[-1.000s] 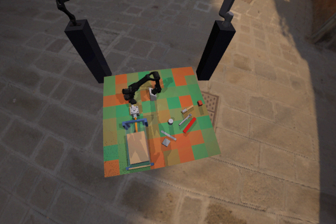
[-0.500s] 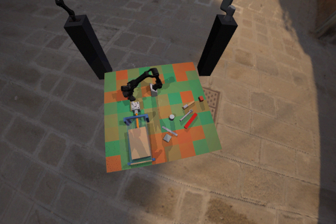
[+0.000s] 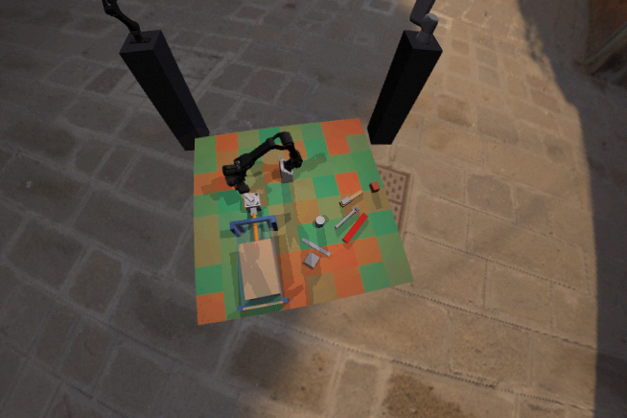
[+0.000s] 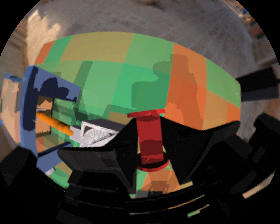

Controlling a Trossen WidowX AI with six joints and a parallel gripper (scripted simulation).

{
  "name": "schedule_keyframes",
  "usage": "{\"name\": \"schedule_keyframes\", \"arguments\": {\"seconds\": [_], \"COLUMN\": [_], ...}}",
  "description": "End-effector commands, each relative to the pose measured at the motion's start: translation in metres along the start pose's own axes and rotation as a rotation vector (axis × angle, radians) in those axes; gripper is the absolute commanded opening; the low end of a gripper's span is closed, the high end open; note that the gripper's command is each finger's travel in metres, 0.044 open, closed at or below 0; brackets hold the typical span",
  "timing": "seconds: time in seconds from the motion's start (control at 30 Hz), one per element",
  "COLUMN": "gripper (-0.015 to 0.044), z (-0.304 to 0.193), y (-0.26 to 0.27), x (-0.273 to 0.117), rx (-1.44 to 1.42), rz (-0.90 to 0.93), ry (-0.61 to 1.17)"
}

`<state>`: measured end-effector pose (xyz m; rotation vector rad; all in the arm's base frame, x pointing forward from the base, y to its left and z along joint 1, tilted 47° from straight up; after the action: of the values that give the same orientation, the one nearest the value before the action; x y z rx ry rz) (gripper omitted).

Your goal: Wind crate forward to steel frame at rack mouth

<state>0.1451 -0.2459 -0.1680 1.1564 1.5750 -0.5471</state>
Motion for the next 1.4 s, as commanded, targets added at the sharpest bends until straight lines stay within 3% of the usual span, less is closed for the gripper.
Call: {"name": "schedule_keyframes", "arguments": {"seconds": [0.0,1.37], "gripper": [0.0000,0.0000], "z": [0.010,0.047], "y": [0.008,0.052], "x": [0.006,0.022], "rx": [-0.014,-0.015], "rz": [0.014,0.018], "ry": [-0.015,-0.017]}}
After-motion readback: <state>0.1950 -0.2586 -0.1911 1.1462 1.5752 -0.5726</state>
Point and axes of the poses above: the point midway between the two fingers, 35 mm back from their tips, its own x axis out along the fingers, its own y axis across the jaws, z = x × y, the point moved 4 cm from there along -x, back along the fingers
